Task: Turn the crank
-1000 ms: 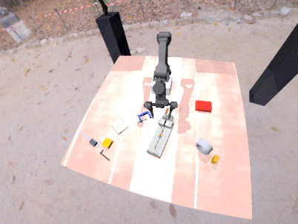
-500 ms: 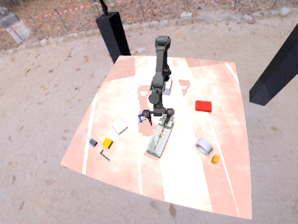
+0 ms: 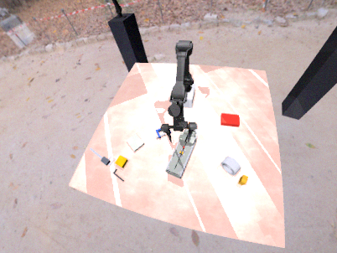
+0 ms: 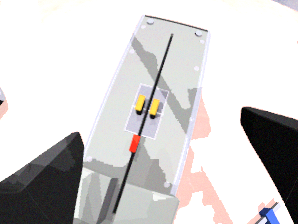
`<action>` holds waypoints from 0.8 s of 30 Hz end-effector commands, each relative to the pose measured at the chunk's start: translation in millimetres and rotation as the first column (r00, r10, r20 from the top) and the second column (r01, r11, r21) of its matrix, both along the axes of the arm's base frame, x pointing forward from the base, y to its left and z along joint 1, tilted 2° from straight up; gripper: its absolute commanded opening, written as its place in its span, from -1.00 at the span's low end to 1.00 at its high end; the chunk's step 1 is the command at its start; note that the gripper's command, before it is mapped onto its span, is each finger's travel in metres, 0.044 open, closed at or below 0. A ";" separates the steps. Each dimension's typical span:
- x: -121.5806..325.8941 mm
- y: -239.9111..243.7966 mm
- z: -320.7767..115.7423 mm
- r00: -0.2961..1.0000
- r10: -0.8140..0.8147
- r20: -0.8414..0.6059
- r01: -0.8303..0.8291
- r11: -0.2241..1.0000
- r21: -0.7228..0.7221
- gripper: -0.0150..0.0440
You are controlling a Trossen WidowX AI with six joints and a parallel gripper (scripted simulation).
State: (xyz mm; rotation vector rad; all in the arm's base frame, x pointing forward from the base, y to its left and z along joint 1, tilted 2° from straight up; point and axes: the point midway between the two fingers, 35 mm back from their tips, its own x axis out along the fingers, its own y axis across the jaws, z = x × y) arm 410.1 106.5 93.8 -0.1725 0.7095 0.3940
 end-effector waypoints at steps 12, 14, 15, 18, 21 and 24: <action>-18.3 3.2 49.5 0.999 -0.049 -0.020 0.050 0.999 0.005 1.00; -31.4 6.4 49.5 0.995 -0.089 -0.033 0.090 0.996 0.008 1.00; -37.9 7.7 49.4 0.993 -0.110 -0.039 0.110 0.994 0.010 1.00; -57.4 10.2 48.8 0.984 -0.169 -0.053 0.170 0.985 0.014 1.00; -76.5 11.0 47.7 0.972 -0.228 -0.061 0.230 0.973 0.019 1.00; -95.2 10.1 46.2 0.956 -0.286 -0.063 0.288 0.957 0.025 1.00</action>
